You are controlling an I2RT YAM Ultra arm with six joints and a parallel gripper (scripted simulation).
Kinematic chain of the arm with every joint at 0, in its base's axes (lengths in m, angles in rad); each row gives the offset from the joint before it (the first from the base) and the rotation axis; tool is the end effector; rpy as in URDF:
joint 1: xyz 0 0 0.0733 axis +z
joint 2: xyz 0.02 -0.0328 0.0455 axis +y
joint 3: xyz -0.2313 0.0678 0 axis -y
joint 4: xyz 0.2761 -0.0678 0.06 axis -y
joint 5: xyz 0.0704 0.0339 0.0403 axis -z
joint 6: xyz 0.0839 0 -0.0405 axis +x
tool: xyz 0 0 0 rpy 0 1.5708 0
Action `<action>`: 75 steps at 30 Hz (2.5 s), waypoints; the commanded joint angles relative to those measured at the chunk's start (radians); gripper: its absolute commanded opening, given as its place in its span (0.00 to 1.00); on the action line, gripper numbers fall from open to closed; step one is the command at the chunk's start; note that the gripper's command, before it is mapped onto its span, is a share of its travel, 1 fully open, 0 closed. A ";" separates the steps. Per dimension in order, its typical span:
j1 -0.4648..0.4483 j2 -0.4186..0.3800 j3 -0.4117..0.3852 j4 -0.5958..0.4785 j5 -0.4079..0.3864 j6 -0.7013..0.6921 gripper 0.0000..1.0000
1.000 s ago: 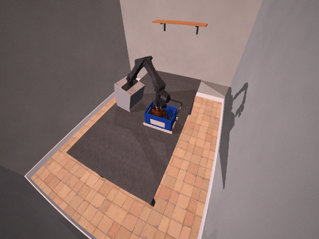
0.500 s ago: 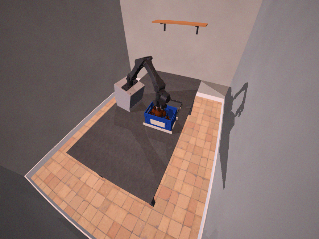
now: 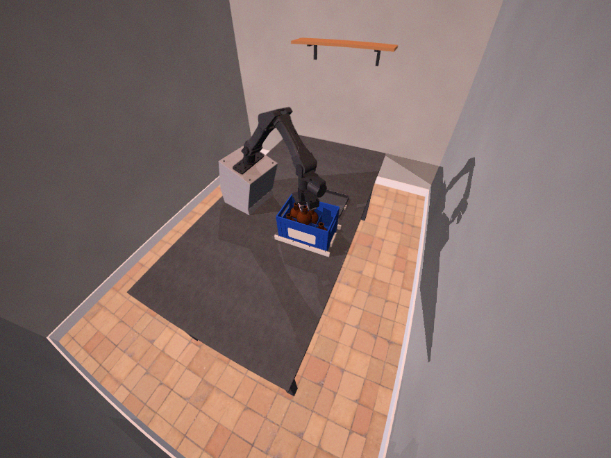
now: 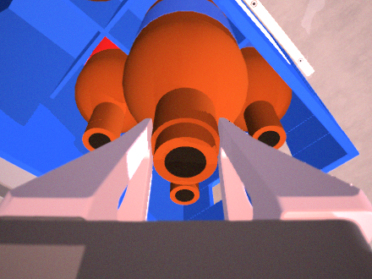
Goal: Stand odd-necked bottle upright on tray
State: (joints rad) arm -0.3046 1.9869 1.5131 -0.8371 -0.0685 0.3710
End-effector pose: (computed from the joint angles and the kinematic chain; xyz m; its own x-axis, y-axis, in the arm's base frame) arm 0.4084 -0.1212 0.1088 -0.7568 0.6171 -0.2155 0.5975 0.7868 0.1548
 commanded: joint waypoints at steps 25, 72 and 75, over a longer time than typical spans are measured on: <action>-0.016 -0.067 0.051 -0.038 -0.004 -0.005 0.00; -0.020 -0.104 0.132 -0.157 -0.006 -0.009 0.00; -0.020 -0.104 0.132 -0.158 -0.006 -0.009 0.00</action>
State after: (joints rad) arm -0.3103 1.9392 1.6039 -0.9775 -0.0704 0.3656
